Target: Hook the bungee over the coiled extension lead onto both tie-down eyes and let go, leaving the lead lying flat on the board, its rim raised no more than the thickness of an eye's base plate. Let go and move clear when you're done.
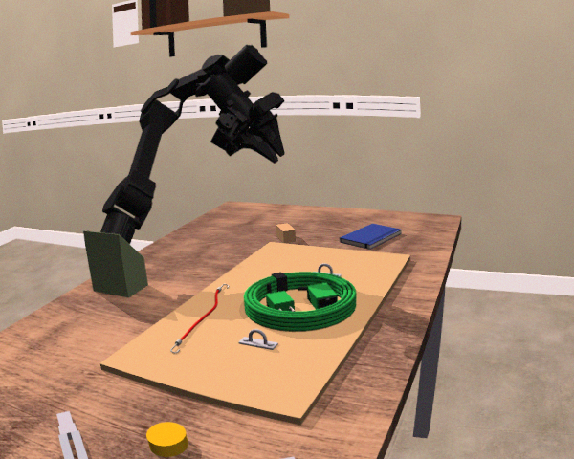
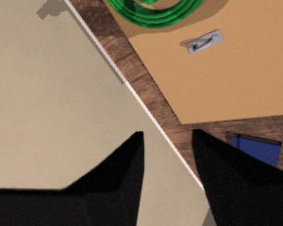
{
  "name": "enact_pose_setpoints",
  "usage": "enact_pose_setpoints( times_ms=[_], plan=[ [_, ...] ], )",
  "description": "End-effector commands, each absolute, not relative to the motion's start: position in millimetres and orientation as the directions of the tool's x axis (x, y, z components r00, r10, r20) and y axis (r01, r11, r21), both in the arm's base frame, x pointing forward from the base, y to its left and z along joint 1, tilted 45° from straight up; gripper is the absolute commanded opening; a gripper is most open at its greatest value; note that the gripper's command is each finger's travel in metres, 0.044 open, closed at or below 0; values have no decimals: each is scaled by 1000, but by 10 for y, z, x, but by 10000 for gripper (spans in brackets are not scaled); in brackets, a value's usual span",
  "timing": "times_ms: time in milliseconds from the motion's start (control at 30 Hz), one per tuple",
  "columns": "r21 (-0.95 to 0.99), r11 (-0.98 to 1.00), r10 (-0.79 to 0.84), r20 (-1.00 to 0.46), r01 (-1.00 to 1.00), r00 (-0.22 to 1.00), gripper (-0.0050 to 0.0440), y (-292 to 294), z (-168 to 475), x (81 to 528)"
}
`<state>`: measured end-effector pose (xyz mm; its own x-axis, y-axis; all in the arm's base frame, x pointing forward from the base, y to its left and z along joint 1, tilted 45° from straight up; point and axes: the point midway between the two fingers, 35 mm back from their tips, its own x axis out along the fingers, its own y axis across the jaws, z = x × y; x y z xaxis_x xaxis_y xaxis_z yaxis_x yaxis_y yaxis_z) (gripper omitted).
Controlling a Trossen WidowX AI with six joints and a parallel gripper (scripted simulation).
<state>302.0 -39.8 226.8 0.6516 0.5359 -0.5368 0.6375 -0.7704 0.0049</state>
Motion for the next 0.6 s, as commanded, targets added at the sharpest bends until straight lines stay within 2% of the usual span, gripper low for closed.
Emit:
enact_pose_setpoints(
  times_ms=[0,533,567],
  plan=[
    [13,-771,533,-534,637,656,129,-405,2294,3026],
    [13,-771,533,-534,637,656,129,-405,2294,3026],
    [12,-770,533,-536,637,654,150,-412,2283,3033]
  ],
)
